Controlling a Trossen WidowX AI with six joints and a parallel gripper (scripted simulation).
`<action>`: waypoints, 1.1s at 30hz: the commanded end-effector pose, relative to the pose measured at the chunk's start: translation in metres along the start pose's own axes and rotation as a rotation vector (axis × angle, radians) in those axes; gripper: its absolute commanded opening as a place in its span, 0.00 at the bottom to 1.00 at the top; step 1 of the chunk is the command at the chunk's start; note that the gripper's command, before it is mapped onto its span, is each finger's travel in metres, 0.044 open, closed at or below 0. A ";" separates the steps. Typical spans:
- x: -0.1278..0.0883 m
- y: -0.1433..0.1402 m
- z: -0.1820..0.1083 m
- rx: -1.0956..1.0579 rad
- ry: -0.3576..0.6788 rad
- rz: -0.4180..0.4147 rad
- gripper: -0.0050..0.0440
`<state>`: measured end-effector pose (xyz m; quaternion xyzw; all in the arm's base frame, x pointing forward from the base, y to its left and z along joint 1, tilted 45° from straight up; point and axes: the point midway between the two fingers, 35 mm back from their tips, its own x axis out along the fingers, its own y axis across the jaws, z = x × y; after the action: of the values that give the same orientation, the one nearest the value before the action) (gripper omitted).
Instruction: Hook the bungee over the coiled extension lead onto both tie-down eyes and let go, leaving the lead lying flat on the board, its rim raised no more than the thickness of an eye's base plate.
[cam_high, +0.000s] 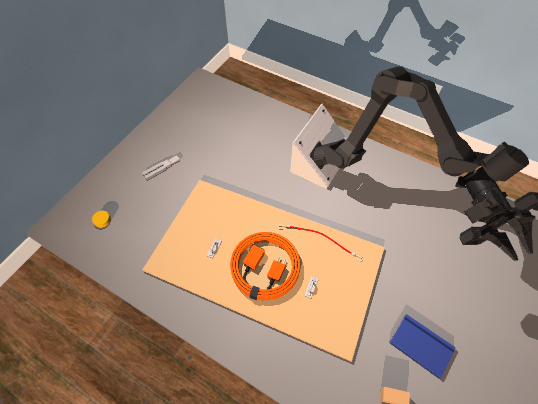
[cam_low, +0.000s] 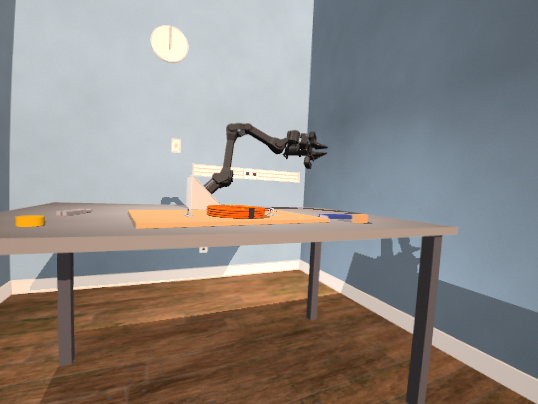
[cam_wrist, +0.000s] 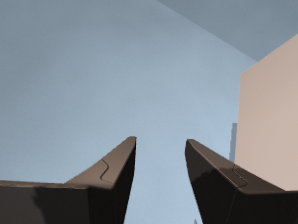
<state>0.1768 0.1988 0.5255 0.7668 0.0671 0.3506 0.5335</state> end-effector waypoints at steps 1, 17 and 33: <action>0.007 -0.022 0.000 -0.045 0.020 -0.068 0.41; 0.019 -0.107 0.020 -0.159 0.078 -0.382 0.41; 0.001 -0.188 0.059 -0.143 0.088 -0.742 0.41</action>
<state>0.2586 0.2359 0.3662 0.6423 0.3133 0.1902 0.6732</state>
